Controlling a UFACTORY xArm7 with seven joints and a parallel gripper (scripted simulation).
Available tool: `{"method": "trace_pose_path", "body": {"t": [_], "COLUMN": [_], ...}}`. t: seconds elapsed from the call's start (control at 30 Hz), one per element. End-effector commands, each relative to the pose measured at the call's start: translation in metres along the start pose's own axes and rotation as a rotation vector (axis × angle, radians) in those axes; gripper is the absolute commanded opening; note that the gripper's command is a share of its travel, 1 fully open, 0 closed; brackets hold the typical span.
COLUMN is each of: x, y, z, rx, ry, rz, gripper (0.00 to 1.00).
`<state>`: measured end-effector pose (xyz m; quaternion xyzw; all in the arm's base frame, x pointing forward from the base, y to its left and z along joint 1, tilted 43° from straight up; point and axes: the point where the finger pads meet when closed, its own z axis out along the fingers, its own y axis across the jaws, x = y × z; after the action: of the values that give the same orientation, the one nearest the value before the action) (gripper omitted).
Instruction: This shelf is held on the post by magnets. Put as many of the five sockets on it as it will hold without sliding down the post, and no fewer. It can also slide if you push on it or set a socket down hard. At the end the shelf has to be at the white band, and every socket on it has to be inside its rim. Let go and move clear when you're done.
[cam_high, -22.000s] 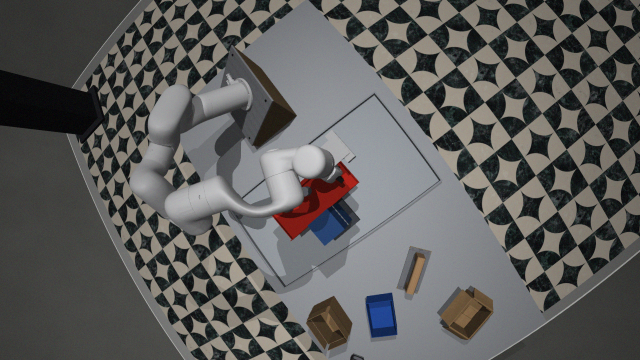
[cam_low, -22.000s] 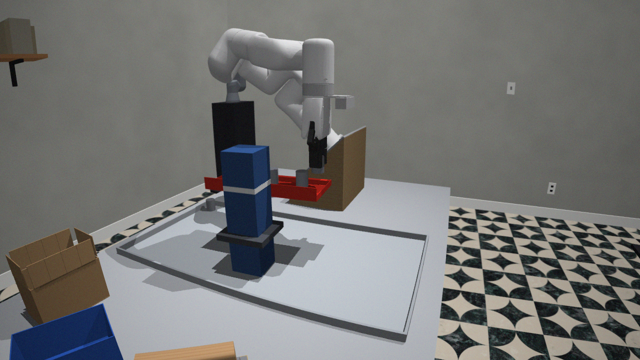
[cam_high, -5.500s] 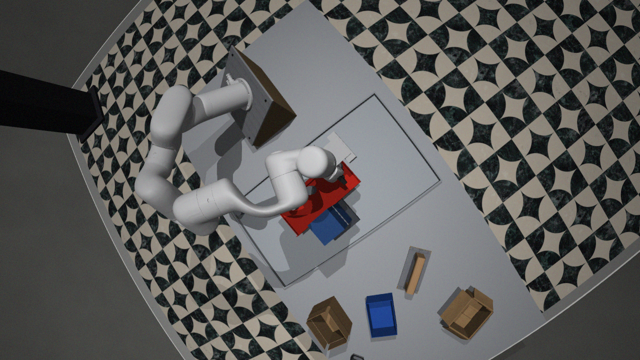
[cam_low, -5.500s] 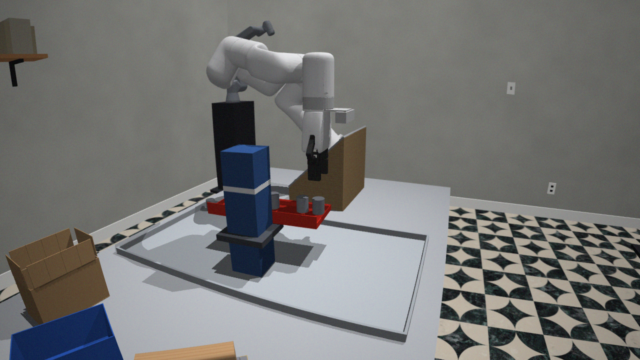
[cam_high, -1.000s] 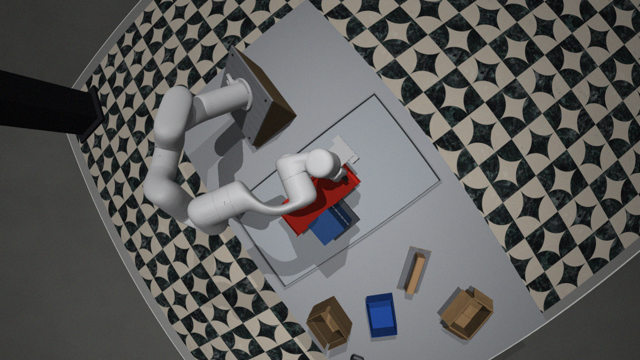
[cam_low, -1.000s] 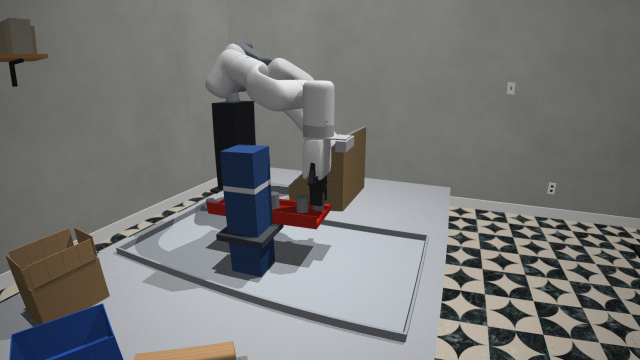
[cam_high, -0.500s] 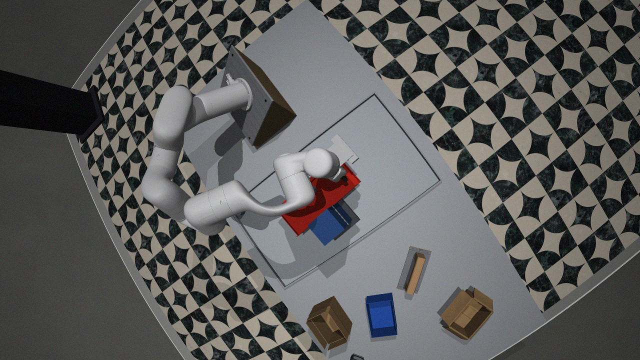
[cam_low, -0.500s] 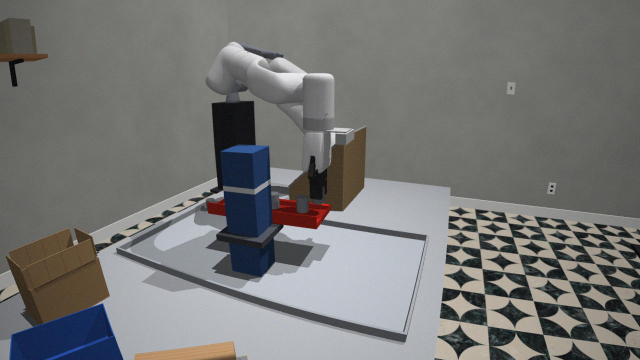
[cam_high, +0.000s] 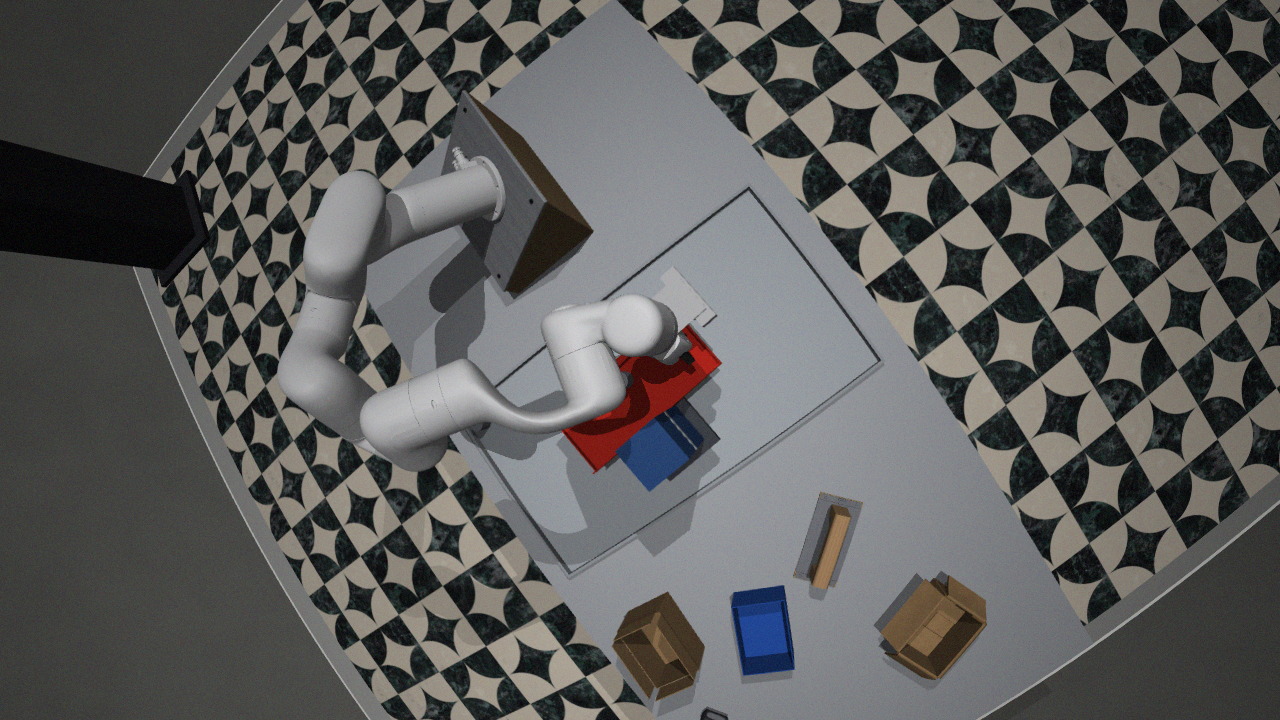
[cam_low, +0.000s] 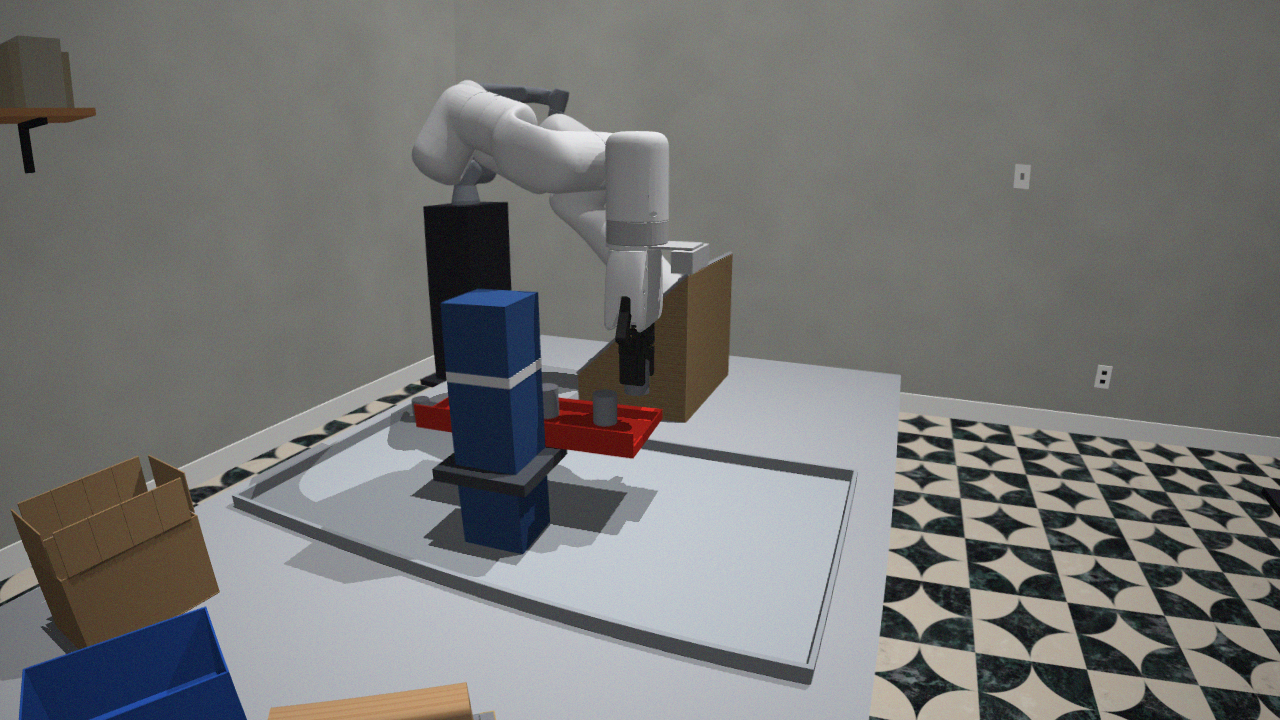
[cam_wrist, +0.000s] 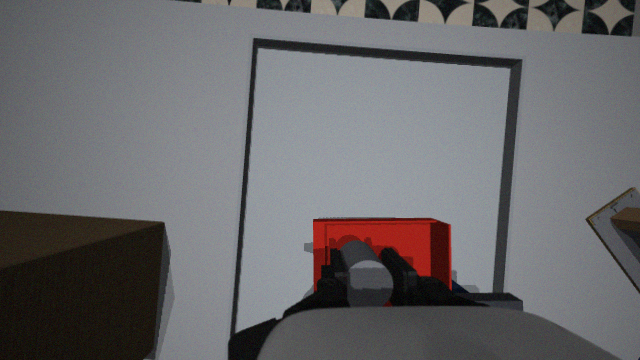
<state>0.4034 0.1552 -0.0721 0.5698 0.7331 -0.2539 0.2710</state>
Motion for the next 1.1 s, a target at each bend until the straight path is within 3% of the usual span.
{"method": "trace_pose_path", "body": {"t": [0.0,0.43,0.47,0.53,0.63,0.67,0.73,0.77,0.83,0.87,0.93,1.07], "x": [0.001,0.001,0.003,0.007,0.007,0.006,0.006,0.004,0.004,0.001,-0.001,-0.001], "y": [0.001,-0.001,-0.009,-0.052,-0.052,-0.081,-0.081,-0.107,-0.107,-0.126,-0.136,-0.137], "z": [-0.014,-0.016,-0.024,-0.056,-0.056,-0.073,-0.073,-0.085,-0.085,-0.092,-0.095,-0.095], "rx": [-0.004,-0.004,-0.003,0.001,0.001,0.001,0.001,0.000,0.000,-0.003,-0.004,-0.004], "ry": [0.003,0.004,0.009,0.025,0.025,0.025,0.025,0.018,0.018,0.009,0.004,0.003], "rz": [0.000,0.000,0.000,-0.001,-0.001,-0.002,-0.002,-0.002,-0.002,-0.001,-0.001,-0.001], "gripper": [0.00,0.00,0.00,0.00,0.00,0.00,0.00,0.00,0.00,0.00,0.00,0.00]}}
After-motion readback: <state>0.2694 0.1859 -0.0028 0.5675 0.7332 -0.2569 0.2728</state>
